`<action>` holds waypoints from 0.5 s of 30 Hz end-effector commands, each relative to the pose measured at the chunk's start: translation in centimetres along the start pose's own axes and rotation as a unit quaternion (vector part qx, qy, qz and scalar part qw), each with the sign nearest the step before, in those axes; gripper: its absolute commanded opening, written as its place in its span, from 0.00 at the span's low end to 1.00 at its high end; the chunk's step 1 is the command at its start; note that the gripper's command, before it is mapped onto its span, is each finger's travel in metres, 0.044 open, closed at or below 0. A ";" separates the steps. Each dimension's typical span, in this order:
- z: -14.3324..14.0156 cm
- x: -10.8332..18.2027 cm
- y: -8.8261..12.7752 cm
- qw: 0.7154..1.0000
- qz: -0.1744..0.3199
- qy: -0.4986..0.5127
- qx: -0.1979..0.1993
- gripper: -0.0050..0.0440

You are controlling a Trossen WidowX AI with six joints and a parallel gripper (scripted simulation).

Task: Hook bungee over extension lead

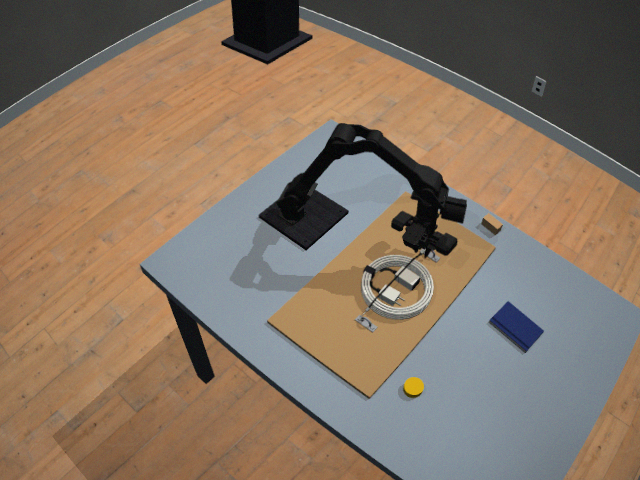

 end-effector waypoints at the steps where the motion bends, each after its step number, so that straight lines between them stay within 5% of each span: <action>1: 0.2 0.0 1.0 1.000 0.002 0.000 -0.016 0.41; 8: 0.2 0.0 1.0 1.000 0.002 0.000 -0.016 0.41; 15: 0.5 0.0 1.9 1.000 0.002 0.000 -0.021 0.65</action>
Point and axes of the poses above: the point midway between the two fingers, 35 mm back from their tips, its own y axis back along the fingers, its own z axis across the jaws, x = y × z, the point moved 10 cm from there along y, back along the fingers, and after that the axes turned 15 degrees about y, right-handed, at the moved point
